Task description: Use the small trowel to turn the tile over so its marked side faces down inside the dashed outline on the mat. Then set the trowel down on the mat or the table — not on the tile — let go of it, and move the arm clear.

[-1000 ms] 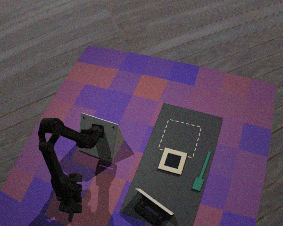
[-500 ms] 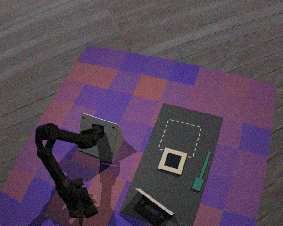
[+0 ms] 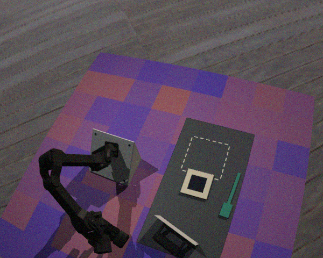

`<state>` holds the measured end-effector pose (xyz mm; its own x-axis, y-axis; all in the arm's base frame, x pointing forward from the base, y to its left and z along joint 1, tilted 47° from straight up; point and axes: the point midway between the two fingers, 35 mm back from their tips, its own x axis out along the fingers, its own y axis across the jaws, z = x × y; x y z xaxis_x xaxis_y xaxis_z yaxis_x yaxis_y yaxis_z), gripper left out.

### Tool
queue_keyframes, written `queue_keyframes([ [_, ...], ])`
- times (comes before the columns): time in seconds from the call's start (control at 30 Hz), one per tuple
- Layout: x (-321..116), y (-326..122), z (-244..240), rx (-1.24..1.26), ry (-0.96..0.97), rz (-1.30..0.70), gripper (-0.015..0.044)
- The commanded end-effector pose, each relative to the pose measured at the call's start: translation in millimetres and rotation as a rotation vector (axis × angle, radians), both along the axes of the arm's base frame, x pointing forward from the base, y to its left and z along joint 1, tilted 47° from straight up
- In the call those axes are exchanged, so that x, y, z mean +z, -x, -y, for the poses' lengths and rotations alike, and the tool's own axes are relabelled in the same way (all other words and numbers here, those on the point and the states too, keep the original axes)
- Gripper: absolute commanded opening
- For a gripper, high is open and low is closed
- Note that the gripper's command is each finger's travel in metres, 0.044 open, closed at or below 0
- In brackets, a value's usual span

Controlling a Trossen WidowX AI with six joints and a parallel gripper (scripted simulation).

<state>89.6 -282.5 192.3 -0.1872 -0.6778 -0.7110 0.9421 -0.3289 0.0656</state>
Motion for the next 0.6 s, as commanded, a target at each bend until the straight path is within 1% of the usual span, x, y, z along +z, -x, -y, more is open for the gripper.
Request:
queue_keyframes([
  [0.0, 0.1, -12.9, -1.4, 0.09, -0.028, -0.081, 0.01],
  [0.57, 3.1, -76.4, -20.7, 0.527, -0.114, -0.446, 0.01],
])
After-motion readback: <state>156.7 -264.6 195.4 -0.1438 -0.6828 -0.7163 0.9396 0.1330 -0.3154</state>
